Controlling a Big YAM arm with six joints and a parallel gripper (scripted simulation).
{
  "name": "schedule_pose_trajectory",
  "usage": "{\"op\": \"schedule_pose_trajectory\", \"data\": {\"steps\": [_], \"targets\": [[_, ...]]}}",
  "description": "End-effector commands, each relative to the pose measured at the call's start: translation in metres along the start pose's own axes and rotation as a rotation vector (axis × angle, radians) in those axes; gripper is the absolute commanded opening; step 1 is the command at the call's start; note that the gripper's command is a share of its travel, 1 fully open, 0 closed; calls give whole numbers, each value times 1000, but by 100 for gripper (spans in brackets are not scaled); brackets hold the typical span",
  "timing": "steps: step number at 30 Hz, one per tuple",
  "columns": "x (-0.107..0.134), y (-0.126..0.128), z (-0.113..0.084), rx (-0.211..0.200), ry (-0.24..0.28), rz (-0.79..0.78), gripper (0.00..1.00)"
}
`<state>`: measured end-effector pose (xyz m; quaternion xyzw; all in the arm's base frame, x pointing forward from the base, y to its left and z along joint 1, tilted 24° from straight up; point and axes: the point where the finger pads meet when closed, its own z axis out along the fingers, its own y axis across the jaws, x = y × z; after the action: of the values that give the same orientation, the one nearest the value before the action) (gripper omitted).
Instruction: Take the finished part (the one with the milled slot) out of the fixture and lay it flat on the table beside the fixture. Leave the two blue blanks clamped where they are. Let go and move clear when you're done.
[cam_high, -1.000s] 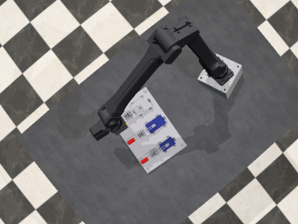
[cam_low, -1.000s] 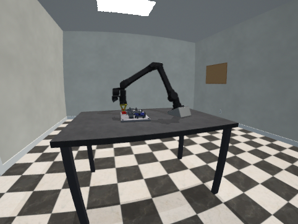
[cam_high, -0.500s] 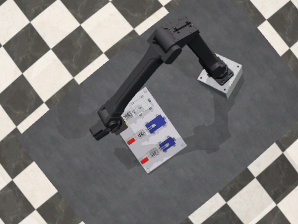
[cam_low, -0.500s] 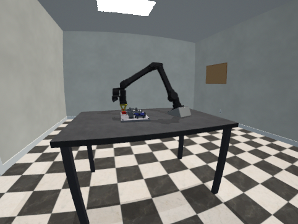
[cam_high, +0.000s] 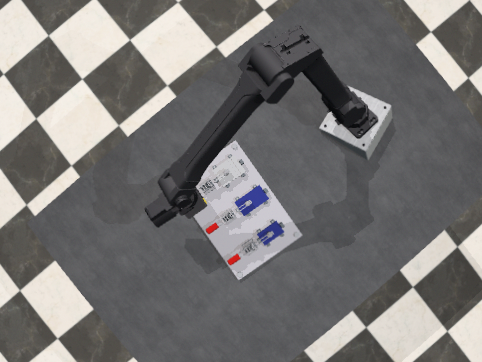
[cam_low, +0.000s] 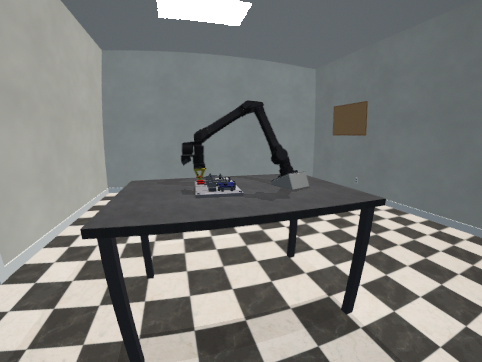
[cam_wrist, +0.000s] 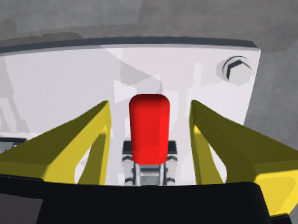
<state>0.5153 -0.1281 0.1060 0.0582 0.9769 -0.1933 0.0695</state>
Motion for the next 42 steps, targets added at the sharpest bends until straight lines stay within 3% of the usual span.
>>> {"op": "schedule_pose_trajectory", "data": {"steps": [1, 42], "targets": [[0, 3, -11, -3, -20, -19, 45], [2, 5, -18, -3, -23, -24, 45]]}}
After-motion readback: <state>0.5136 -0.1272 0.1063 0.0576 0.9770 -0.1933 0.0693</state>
